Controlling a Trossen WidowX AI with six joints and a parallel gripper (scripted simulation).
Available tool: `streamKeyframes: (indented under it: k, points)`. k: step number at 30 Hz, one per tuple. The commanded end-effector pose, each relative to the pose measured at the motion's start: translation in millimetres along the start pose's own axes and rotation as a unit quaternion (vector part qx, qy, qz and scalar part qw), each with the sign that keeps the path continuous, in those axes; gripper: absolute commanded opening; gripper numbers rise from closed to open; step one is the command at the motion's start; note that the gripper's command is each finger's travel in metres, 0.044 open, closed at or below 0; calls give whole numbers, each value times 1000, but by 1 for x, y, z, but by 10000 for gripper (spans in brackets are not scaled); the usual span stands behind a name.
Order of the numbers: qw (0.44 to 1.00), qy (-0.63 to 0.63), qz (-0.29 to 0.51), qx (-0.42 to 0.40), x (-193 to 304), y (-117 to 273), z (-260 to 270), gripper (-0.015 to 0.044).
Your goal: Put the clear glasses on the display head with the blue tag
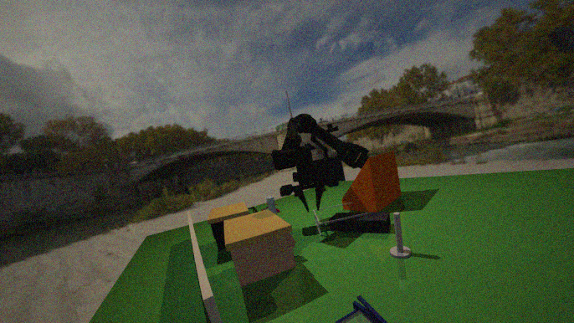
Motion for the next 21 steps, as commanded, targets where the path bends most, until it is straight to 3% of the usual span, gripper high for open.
streamKeyframes:
  k: [1,18,21]
  points:
    - [1000,4,-3,2,-1,-8,-2,140]
    - [1000,4,-5,1,-3,-30,-3,140]
    - [1000,0,-1,1,-2,-27,-1,61]
Point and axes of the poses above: the point midway between the two fingers, 35 mm back from their tips, its own y axis back along the fingers, its own z axis across the jaws, x = y × z, the point moved 4 cm from there along y, back along the fingers, and after that the axes turned 6 degrees about -y, right-handed, at the moved point
